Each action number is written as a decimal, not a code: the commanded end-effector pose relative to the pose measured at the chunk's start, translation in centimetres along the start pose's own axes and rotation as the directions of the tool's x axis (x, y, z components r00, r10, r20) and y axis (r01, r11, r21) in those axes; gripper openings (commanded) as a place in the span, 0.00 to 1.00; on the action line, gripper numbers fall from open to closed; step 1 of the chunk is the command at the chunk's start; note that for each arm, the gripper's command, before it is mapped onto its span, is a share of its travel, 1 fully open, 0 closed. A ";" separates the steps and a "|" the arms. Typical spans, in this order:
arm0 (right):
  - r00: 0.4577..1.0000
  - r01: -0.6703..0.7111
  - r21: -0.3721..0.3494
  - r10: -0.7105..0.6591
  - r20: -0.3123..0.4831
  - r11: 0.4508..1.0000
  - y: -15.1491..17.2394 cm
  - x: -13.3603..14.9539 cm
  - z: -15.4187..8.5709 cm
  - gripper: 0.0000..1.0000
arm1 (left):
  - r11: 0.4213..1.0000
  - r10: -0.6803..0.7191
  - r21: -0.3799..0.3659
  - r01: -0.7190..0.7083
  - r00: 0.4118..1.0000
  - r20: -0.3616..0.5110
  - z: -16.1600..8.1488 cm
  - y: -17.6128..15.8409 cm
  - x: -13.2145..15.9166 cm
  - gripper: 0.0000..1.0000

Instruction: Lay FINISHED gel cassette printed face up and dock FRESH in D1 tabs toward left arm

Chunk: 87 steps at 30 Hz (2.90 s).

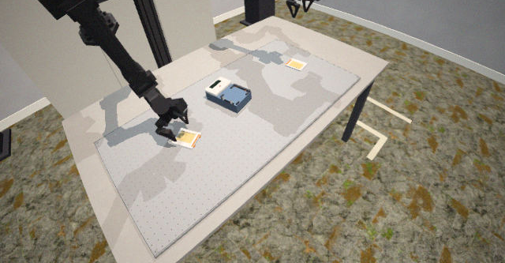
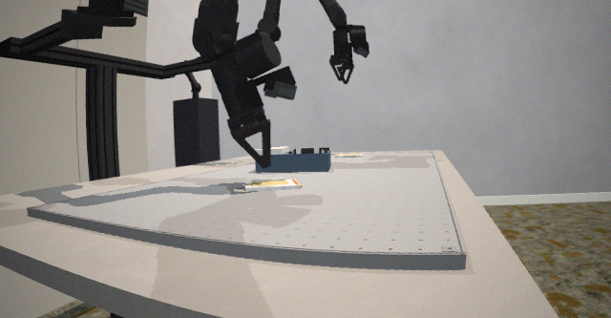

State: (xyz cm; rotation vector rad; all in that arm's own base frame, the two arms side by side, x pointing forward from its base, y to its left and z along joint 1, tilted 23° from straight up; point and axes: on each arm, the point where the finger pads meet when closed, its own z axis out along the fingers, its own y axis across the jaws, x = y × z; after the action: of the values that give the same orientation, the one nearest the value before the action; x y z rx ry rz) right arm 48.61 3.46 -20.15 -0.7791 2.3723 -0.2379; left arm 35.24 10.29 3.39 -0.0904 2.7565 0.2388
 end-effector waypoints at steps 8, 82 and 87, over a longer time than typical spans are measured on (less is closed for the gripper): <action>1.000 0.003 0.010 -0.003 0.011 1.000 -0.4 0.1 0.4 0.98 | 1.000 0.019 0.001 -0.019 1.000 0.003 -0.3 -0.4 -0.4 1.00; 1.000 0.004 0.009 -0.004 0.010 1.000 -0.2 1.3 2.9 0.98 | 1.000 0.019 0.001 -0.019 1.000 0.003 -0.3 -0.4 -0.4 1.00; 1.000 0.004 0.008 -0.004 0.008 1.000 -0.1 1.5 3.2 0.98 | 1.000 0.019 0.001 -0.019 1.000 0.003 -0.3 -0.4 -0.4 1.00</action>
State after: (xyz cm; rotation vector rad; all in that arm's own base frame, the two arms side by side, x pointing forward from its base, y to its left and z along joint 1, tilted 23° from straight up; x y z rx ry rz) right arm 49.38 2.97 -23.14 -0.7811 2.3757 -0.2373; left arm 35.24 10.29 3.39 -0.0904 2.7565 0.2388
